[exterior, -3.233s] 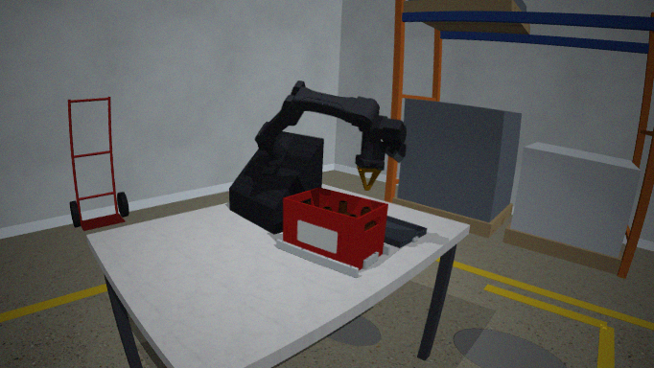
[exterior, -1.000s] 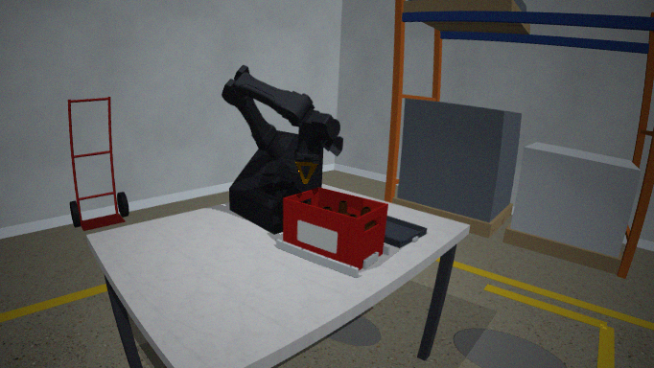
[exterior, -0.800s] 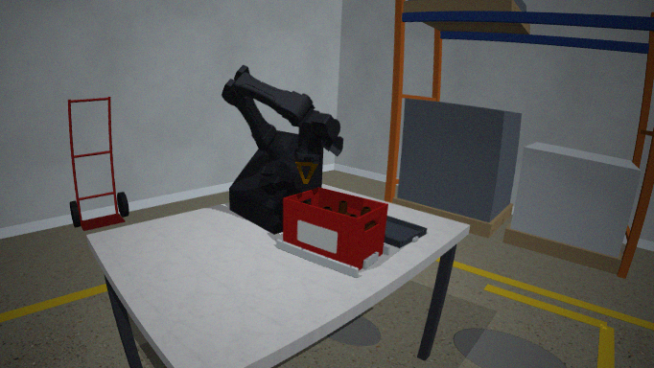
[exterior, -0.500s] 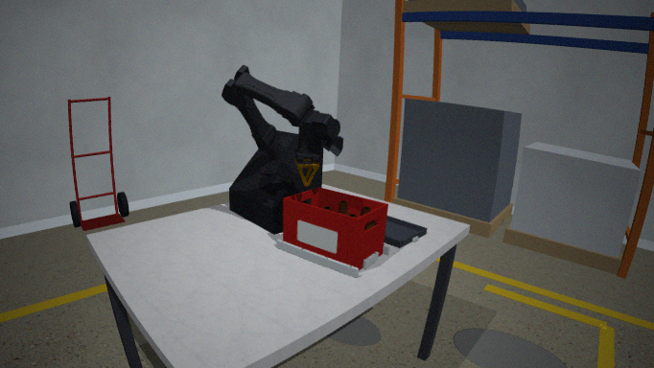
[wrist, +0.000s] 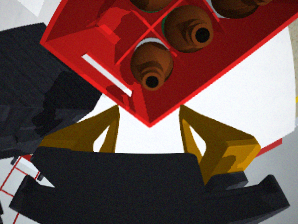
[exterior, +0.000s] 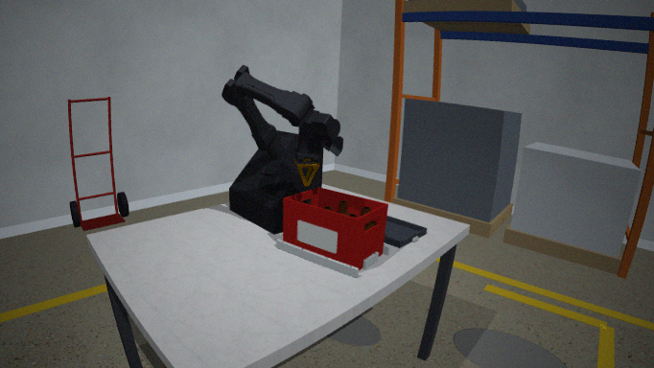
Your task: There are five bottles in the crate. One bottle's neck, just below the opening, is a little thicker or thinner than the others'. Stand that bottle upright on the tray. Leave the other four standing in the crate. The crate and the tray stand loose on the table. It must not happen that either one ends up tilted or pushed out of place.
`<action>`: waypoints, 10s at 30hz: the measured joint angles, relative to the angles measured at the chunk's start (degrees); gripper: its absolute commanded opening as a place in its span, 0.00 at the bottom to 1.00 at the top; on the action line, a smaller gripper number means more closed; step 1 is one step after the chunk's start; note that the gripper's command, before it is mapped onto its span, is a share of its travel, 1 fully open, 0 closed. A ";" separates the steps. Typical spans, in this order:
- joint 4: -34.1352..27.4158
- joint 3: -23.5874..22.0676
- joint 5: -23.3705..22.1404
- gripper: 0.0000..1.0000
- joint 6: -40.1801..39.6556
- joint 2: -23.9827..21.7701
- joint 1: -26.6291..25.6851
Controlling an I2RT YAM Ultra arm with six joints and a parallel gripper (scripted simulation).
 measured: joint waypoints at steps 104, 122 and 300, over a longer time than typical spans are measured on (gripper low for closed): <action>13.03 -5.44 0.04 0.61 -7.93 0.87 -5.27; 13.03 -5.44 0.04 0.61 -7.93 0.87 -5.27; 13.07 -5.62 0.04 0.61 -7.56 1.55 -5.27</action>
